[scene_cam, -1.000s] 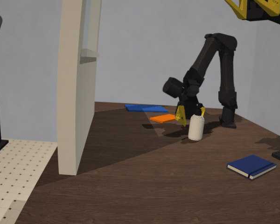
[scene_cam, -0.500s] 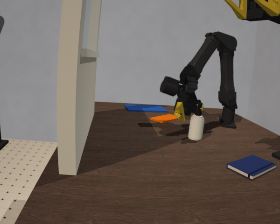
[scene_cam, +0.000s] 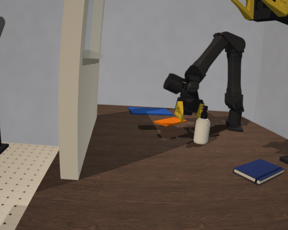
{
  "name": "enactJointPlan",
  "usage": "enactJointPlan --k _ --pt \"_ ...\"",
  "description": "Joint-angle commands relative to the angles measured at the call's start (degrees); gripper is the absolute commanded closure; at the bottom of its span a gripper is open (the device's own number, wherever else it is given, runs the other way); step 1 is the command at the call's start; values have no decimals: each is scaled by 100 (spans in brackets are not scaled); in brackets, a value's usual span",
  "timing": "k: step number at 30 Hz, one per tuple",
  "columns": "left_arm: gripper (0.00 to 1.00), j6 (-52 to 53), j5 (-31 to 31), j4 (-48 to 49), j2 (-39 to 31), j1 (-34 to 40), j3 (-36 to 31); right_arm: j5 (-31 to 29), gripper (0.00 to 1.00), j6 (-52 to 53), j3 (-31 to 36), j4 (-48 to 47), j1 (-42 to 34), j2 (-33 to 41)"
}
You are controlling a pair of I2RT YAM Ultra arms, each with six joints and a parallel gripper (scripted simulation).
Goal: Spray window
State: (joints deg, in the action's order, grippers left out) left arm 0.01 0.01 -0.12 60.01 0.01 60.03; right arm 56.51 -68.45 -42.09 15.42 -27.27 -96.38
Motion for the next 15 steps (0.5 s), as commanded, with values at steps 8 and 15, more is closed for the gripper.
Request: enactJointPlan --k 8,15 --pt "35 -30 -47 -32 -112 -48 7 -988 35 1350 -423 -326 489 746" --pt "35 -30 -44 -43 47 -52 143 -1438 35 1893 -574 -479 698 1029"
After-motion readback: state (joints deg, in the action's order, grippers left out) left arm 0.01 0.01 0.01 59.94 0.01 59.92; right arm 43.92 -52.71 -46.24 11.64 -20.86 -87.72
